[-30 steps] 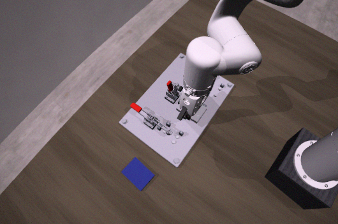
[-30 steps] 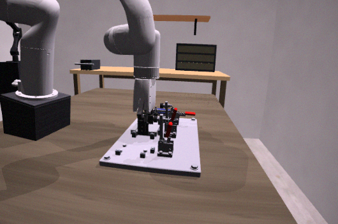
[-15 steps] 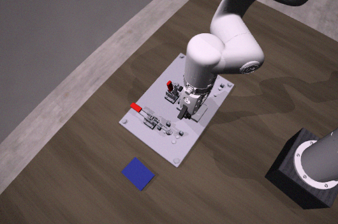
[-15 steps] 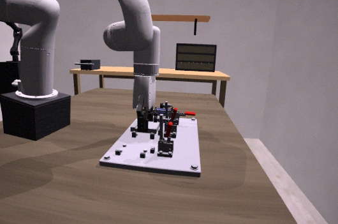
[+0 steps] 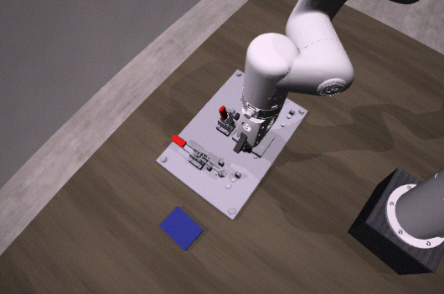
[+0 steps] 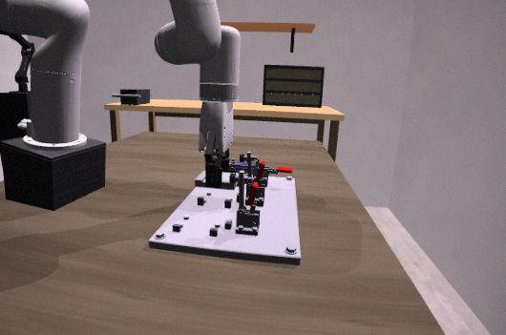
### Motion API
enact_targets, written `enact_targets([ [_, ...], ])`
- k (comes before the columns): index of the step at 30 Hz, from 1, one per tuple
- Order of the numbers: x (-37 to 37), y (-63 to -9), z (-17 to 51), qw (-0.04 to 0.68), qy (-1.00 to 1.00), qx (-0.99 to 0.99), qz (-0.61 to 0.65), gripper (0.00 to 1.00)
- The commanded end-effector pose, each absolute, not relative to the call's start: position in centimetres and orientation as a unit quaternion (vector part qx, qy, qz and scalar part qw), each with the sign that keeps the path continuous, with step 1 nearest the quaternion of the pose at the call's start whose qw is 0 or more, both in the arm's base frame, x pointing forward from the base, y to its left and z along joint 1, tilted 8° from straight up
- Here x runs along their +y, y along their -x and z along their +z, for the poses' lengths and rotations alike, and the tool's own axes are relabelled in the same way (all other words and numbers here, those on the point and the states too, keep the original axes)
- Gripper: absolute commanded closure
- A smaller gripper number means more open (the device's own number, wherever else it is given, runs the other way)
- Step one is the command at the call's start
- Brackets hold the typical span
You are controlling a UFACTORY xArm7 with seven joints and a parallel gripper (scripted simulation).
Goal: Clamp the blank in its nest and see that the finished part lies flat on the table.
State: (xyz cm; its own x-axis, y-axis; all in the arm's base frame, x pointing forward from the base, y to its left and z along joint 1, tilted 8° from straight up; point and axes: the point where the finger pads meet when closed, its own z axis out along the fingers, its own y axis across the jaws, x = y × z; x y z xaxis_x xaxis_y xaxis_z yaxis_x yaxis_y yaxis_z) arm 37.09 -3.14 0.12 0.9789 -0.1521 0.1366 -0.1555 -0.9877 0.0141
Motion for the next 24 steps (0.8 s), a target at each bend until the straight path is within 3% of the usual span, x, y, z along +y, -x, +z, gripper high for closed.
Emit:
enact_targets([
  [1, -3.2, -37.2, 0.5, 0.013, -0.995, -0.077, 0.07, 1.0],
  [24, -2.9, -36.0, 3.7, 0.013, -0.995, -0.077, 0.07, 1.0],
])
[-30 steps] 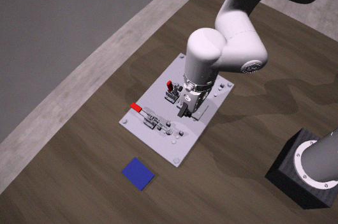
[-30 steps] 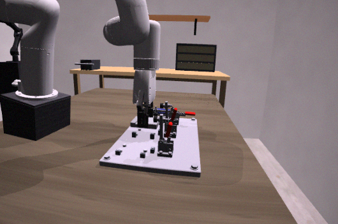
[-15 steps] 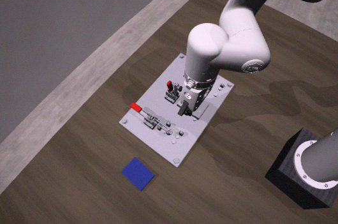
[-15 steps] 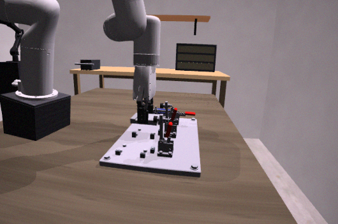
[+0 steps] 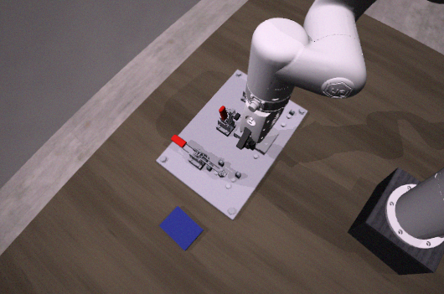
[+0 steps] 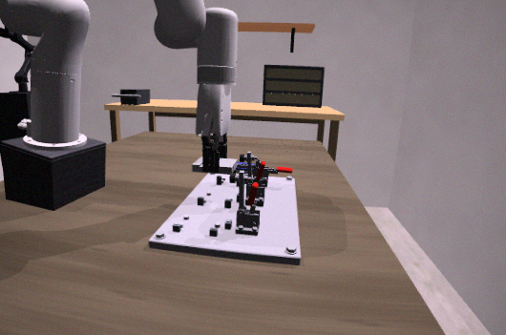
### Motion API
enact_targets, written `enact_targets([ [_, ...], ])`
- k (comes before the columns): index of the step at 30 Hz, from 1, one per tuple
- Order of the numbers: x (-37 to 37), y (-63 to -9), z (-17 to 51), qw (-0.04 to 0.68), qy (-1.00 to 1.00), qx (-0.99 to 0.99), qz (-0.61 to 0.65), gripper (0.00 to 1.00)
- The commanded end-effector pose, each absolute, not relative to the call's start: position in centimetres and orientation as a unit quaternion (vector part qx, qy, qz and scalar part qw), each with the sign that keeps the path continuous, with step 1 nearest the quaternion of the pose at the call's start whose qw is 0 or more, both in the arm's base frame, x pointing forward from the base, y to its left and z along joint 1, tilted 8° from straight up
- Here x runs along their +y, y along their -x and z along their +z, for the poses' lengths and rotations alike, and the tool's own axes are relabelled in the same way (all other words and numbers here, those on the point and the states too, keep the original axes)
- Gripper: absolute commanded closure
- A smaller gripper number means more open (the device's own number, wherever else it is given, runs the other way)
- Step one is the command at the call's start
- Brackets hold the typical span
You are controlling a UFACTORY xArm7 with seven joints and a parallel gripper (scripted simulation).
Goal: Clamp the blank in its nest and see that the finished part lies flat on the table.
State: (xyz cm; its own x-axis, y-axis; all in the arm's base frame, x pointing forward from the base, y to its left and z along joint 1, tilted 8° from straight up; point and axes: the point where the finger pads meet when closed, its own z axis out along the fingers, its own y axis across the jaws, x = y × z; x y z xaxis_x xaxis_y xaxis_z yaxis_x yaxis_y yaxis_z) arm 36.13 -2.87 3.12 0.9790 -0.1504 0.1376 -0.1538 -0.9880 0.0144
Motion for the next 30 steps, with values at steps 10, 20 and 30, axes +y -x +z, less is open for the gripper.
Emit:
enact_targets([
  [10, -2.91, -35.94, 3.97, 0.013, -0.995, -0.077, 0.07, 1.0],
  [20, -2.91, -35.94, 3.97, 0.013, -0.995, -0.077, 0.07, 1.0],
  [30, -3.27, -35.88, 3.97, 0.013, -0.995, -0.077, 0.07, 1.0],
])
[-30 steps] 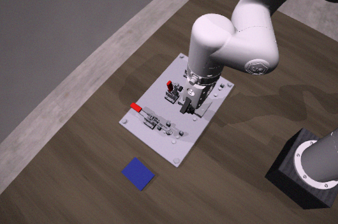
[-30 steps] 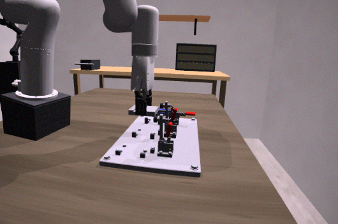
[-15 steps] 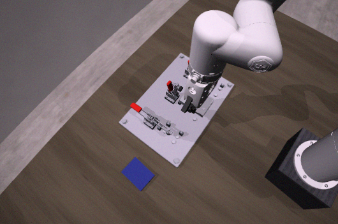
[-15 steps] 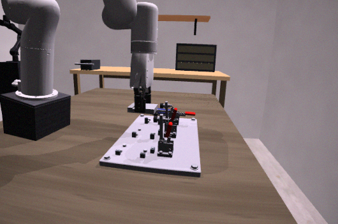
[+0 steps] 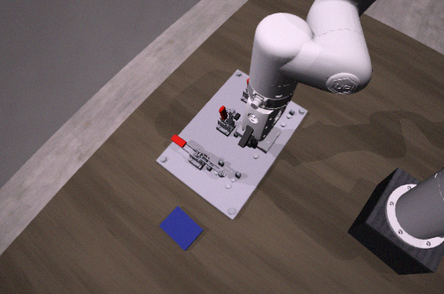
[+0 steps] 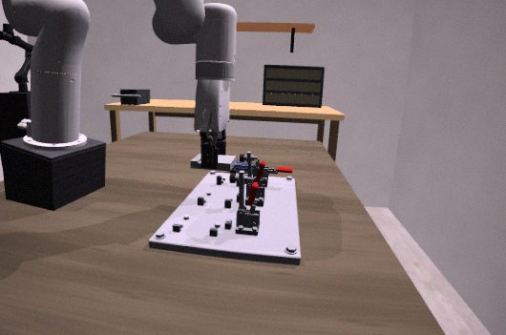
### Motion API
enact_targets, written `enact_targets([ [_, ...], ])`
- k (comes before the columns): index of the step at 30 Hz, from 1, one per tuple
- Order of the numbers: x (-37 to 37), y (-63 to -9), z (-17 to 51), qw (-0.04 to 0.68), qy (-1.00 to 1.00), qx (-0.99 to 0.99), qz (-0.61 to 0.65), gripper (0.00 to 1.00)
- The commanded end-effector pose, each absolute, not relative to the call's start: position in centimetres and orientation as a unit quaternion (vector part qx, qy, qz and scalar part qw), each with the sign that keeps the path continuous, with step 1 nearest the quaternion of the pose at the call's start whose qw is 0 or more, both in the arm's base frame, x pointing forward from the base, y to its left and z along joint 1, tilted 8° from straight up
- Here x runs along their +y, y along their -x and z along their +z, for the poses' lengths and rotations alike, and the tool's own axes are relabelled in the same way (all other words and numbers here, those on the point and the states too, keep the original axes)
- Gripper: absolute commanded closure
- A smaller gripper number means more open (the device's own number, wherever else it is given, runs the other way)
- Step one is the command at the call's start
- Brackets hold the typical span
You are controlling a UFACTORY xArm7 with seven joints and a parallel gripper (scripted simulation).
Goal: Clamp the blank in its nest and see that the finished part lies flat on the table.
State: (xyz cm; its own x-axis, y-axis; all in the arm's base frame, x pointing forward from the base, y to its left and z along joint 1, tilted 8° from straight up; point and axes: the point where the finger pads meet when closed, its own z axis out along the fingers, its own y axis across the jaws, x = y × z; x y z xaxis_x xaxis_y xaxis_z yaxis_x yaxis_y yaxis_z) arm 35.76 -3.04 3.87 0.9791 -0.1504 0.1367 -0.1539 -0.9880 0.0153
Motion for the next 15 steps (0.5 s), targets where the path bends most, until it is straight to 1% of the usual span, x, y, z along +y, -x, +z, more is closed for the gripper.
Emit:
enact_targets([
  [1, -3.4, -35.9, 4.0, 0.013, -0.995, -0.077, 0.07, 1.0],
  [8, -4.9, -35.6, 4.0, 0.013, -0.995, -0.077, 0.07, 1.0],
  [15, -8.8, -35.0, 4.1, 0.013, -0.995, -0.077, 0.07, 1.0],
])
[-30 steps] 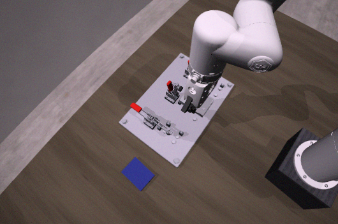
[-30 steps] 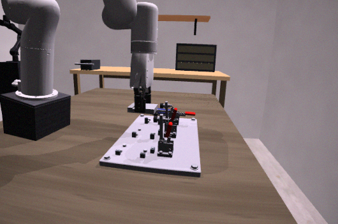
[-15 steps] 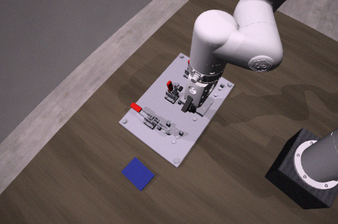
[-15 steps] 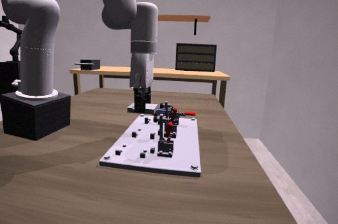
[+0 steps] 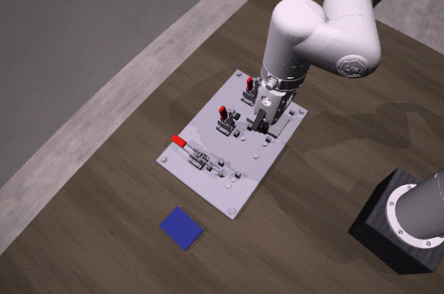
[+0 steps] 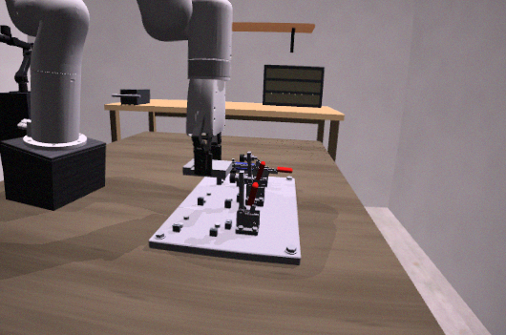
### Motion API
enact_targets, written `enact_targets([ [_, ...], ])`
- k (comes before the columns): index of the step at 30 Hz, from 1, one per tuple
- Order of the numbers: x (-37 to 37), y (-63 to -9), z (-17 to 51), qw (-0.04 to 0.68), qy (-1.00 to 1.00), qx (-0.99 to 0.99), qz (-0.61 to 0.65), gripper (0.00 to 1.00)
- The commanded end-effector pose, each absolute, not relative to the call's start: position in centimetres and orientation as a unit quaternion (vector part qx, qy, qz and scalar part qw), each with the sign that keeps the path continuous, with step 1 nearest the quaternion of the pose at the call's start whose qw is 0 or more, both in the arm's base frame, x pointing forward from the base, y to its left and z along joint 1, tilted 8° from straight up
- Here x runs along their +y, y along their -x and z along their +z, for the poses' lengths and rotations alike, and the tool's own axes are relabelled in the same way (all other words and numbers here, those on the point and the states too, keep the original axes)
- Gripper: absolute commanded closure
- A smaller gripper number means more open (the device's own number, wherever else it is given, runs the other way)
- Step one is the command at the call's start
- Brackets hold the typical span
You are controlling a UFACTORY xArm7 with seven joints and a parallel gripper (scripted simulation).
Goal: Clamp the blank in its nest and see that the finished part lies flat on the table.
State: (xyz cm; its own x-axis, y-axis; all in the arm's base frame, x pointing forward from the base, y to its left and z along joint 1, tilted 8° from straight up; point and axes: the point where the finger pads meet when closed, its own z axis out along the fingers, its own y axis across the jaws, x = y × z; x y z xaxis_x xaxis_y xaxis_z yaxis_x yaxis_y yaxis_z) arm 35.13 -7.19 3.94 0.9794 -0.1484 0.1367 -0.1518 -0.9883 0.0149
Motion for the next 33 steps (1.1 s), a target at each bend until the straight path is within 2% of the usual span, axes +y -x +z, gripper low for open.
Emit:
enact_targets([
  [1, -9.4, -34.9, 4.1, 0.013, -0.995, -0.077, 0.07, 1.0],
  [22, -23.2, -32.8, 4.3, 0.013, -0.995, -0.077, 0.07, 1.0],
  [33, -25.9, -32.4, 4.4, 0.013, -0.995, -0.077, 0.07, 1.0],
])
